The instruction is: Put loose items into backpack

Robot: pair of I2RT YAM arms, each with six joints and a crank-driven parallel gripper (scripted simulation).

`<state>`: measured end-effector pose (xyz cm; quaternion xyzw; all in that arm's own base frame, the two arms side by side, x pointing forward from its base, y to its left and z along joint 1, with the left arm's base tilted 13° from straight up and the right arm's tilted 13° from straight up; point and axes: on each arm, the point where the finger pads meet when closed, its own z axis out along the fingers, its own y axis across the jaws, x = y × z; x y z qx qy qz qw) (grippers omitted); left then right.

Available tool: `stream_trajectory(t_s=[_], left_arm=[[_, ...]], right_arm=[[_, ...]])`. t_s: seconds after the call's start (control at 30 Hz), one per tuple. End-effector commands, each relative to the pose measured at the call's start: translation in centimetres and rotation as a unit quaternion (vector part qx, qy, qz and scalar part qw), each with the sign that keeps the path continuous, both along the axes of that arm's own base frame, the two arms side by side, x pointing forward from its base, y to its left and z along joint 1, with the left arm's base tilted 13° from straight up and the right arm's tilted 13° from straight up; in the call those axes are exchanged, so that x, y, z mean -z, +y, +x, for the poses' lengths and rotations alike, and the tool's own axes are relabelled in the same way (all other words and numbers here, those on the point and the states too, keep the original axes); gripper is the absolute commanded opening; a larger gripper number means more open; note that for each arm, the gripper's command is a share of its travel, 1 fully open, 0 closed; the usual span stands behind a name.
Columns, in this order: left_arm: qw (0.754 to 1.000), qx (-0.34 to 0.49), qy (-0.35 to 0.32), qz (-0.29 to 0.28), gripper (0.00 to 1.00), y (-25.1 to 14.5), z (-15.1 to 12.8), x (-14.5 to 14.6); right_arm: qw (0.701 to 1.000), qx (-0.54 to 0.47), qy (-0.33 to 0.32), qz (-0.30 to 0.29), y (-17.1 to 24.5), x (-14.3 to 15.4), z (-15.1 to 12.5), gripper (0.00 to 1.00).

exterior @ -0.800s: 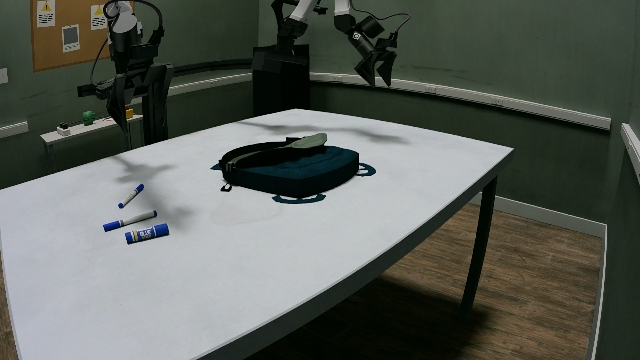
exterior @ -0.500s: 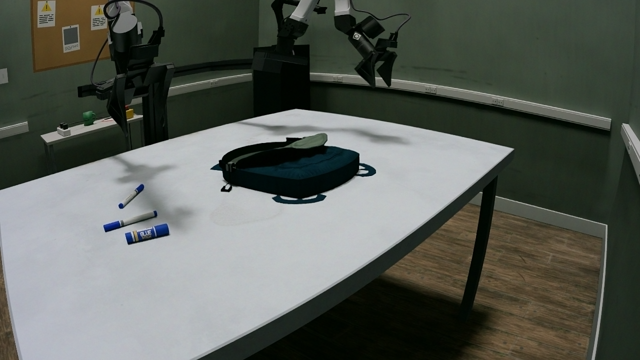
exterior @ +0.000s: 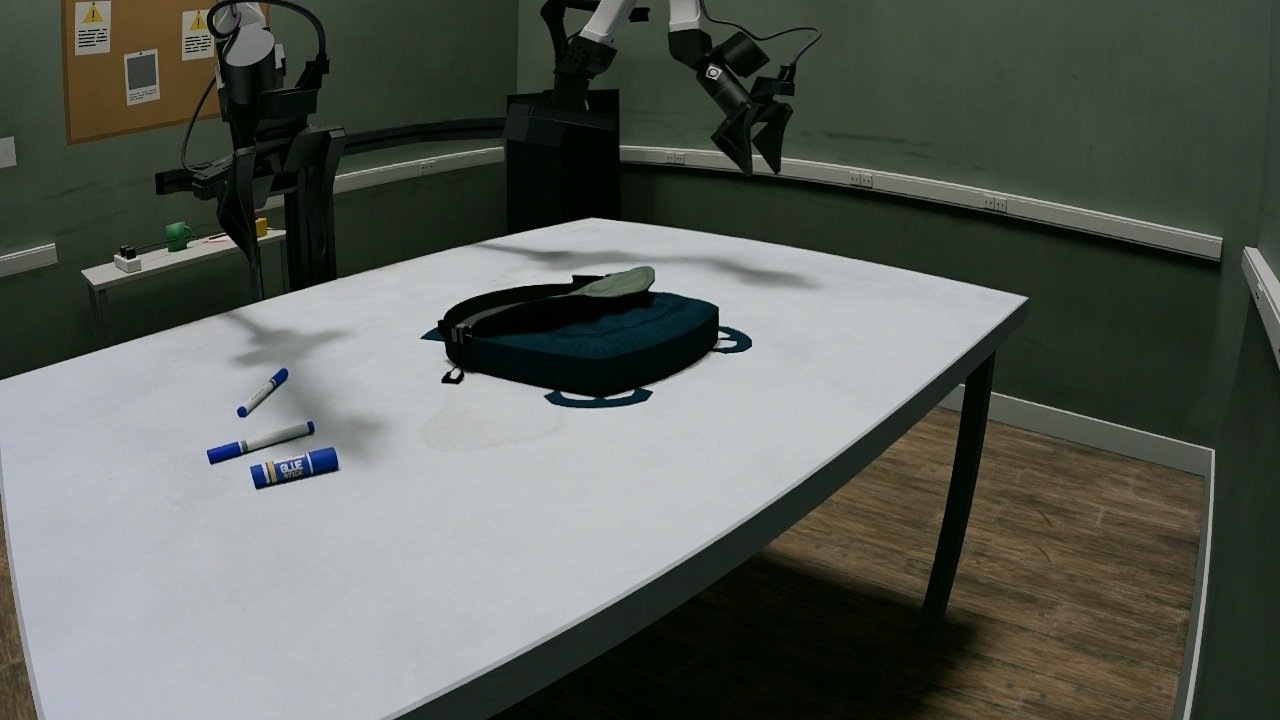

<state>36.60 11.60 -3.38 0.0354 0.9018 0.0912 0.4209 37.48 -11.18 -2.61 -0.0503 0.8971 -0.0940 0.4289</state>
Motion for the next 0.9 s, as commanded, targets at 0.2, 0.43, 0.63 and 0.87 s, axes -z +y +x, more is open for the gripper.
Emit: stream_trajectory(t_s=[0.2, 0.43, 0.63, 0.87], left_arm=[[1.000, 0.003, -0.007, 0.001, 0.90, -0.1, 0.4, -0.4], [1.000, 0.003, -0.007, 0.001, 0.90, -0.1, 0.4, -0.4], [1.000, 0.003, -0.007, 0.001, 0.90, -0.1, 0.4, -0.4], [1.000, 0.003, -0.007, 0.001, 0.90, -0.1, 0.4, -0.4]], right_arm=[[0.995, 0.101, -0.024, 0.007, 0.0, 2.1, -0.3, 0.43], [0.971, 0.228, -0.071, 0.013, -0.7, 3.4, 0.4, 0.43], [0.922, 0.371, -0.109, 0.022, -1.3, 5.8, 0.1, 0.43], [0.870, 0.477, -0.125, 0.023, -1.8, 8.2, -0.5, 0.43]])
